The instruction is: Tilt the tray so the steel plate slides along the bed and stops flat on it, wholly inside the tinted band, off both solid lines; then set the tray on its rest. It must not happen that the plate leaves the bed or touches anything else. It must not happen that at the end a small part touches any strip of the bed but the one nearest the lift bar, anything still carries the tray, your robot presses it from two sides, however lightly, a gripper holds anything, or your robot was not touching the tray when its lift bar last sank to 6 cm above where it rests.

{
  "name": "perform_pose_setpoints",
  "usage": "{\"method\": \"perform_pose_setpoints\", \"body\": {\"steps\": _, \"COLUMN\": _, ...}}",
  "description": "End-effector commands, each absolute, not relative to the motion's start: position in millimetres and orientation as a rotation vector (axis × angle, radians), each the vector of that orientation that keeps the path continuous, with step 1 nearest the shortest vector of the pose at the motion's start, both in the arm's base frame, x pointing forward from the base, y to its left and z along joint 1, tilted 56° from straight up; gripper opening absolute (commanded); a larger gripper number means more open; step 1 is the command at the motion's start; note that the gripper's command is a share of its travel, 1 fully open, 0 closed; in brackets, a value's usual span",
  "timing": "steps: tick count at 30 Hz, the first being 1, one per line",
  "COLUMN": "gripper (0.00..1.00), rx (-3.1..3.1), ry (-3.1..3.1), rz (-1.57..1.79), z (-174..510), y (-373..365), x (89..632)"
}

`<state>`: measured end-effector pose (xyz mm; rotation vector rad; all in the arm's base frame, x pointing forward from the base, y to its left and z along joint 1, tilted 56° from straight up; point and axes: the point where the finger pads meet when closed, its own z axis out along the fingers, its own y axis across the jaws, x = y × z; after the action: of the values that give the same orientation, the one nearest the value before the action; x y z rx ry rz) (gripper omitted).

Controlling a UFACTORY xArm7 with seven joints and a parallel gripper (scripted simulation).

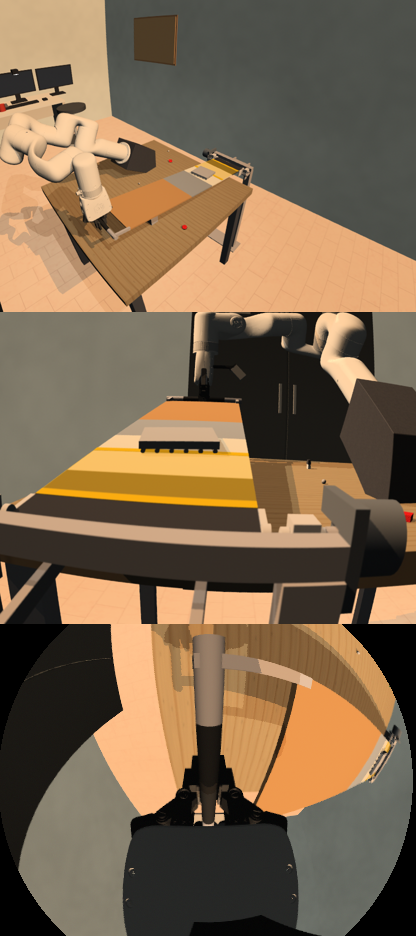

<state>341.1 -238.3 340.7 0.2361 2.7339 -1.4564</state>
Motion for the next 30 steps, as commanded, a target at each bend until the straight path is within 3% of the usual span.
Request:
{"method": "perform_pose_setpoints", "body": {"steps": 1, "gripper": 0.0, "rx": 0.231, "ry": 2.729, "rz": -1.455, "z": 342, "y": -237, "x": 343}}
{"method": "perform_pose_setpoints", "body": {"steps": 8, "gripper": 0.0, "rx": 0.231, "ry": 2.729, "rz": -1.455, "z": 342, "y": -236, "x": 343}}
{"method": "perform_pose_setpoints", "body": {"steps": 14, "gripper": 0.0, "rx": 0.231, "ry": 2.729, "rz": -1.455, "z": 374, "y": -160, "x": 348}}
{"method": "perform_pose_setpoints", "body": {"steps": 19, "gripper": 0.0, "rx": 0.231, "ry": 2.729, "rz": -1.455, "z": 347, "y": -226, "x": 344}}
{"method": "perform_pose_setpoints", "body": {"steps": 26, "gripper": 0.0, "rx": 0.231, "ry": 2.729, "rz": -1.455, "z": 345, "y": -231, "x": 343}}
{"method": "perform_pose_setpoints", "body": {"steps": 30, "gripper": 0.0, "rx": 0.231, "ry": 2.729, "rz": -1.455, "z": 370, "y": -170, "x": 347}}
